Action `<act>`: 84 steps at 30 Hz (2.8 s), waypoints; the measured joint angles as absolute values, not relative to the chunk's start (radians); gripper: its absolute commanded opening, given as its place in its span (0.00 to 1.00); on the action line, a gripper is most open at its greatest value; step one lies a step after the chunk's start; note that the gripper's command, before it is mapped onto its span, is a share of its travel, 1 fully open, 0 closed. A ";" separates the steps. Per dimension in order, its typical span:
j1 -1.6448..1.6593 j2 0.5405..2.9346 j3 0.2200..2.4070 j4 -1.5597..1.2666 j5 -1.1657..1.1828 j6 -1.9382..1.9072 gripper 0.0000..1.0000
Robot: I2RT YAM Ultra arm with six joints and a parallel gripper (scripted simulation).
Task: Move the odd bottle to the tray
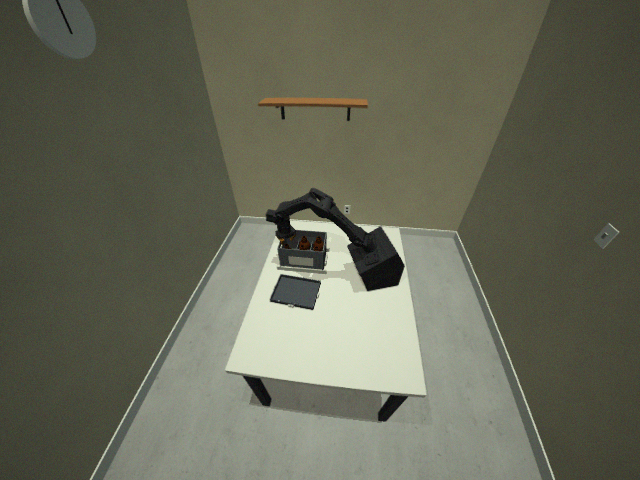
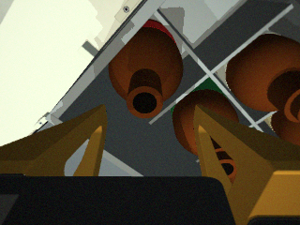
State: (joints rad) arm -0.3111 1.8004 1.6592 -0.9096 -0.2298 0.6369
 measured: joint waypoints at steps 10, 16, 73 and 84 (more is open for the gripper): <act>-0.311 1.800 1.659 -0.910 -0.230 0.637 0.61; -0.311 1.800 1.659 -0.910 -0.230 0.637 0.61; -0.311 1.821 1.702 -0.926 -0.230 0.637 0.61; -0.311 1.821 1.702 -0.926 -0.230 0.637 0.61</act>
